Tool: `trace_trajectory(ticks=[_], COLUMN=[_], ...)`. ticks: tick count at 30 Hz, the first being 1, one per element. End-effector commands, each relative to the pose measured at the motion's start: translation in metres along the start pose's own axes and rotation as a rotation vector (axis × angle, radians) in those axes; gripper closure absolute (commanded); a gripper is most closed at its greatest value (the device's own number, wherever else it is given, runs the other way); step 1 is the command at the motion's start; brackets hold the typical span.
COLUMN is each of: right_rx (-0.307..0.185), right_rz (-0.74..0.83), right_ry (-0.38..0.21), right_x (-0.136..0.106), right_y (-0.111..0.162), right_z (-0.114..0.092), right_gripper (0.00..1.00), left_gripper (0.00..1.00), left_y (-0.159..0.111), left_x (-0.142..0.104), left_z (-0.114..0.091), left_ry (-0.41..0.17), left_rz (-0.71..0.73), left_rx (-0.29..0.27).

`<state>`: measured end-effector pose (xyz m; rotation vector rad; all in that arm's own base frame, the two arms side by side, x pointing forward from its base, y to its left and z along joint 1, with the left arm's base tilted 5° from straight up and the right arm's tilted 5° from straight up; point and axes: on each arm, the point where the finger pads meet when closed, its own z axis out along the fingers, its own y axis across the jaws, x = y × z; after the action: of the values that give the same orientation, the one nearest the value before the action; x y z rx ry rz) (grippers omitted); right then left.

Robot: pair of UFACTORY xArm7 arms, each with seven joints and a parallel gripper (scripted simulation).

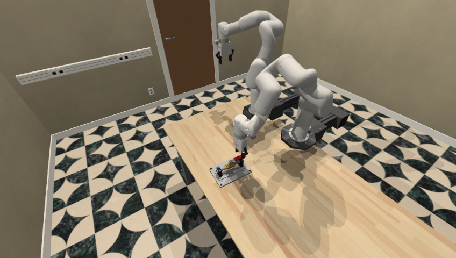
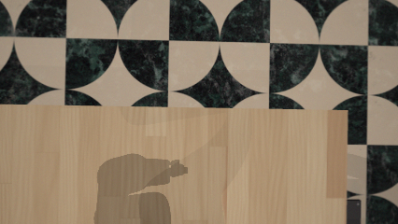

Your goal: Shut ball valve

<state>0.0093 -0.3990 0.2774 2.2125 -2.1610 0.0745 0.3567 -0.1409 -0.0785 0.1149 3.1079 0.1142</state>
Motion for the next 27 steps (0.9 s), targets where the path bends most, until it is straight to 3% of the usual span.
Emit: trace_trajectory(ticks=[1,27], right_rx=[0.001,0.001], right_rz=[0.000,0.000], right_ry=[0.005,0.005], right_x=[0.0012,0.0012], right_y=[-0.0001,-0.0001], right_z=[-0.0016,-0.0016], right_gripper=[0.00,0.00], left_gripper=[0.31,0.31], left_y=[-0.0009,-0.0009], left_x=[-0.0018,-0.0018], left_z=[0.0011,0.0079], left_ry=[-0.005,-0.005], left_rz=[0.000,0.000], left_rx=[0.002,0.002])
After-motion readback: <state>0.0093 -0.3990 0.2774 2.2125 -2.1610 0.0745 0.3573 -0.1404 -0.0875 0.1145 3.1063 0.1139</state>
